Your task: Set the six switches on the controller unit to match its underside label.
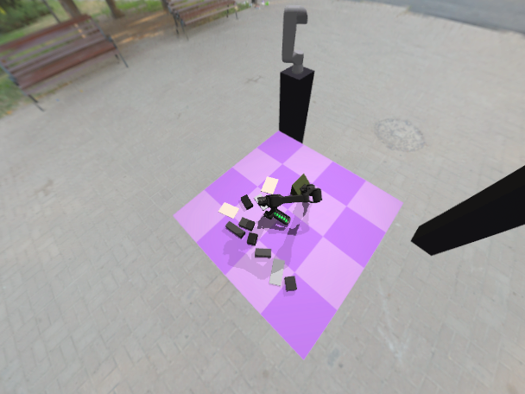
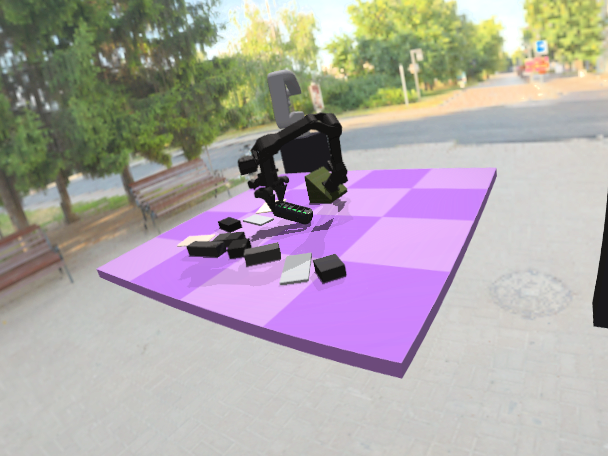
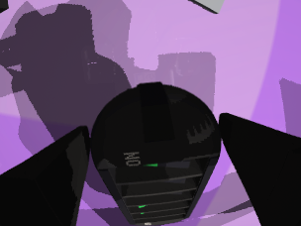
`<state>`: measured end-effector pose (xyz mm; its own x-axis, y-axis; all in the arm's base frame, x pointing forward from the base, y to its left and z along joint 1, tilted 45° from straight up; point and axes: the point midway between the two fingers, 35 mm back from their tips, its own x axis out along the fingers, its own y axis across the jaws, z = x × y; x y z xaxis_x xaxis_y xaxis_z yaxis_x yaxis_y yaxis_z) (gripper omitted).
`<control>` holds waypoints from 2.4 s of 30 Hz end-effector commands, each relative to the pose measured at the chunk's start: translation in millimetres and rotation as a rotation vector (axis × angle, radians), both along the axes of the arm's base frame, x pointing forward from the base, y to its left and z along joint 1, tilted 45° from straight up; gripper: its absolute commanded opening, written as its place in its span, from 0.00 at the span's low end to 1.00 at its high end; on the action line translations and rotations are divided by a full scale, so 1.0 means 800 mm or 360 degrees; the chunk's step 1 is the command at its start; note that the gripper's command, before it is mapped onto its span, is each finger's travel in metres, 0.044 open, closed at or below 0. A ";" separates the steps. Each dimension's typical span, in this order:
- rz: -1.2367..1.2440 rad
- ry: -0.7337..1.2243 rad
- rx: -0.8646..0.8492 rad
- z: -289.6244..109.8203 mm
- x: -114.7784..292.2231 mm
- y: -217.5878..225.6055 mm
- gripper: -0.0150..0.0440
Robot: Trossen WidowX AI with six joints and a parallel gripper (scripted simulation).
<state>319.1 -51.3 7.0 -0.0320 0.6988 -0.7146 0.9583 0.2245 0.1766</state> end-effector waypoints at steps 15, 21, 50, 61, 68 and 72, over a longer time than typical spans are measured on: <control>-0.0005 0.0006 0.0003 -0.010 -0.001 0.010 0.82; -0.0005 0.0006 0.0003 -0.014 -0.001 0.014 0.82; -0.0005 0.0006 0.0004 -0.032 -0.002 0.032 0.82; 0.0002 0.0001 -0.0006 -0.033 -0.001 0.032 0.82; 0.0001 0.0004 -0.0003 -0.034 -0.002 0.033 1.00; 0.0001 0.0004 -0.0003 -0.034 -0.002 0.033 1.00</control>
<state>317.7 -25.2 -19.8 -0.0337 0.6975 -0.7158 0.9586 0.2252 0.1743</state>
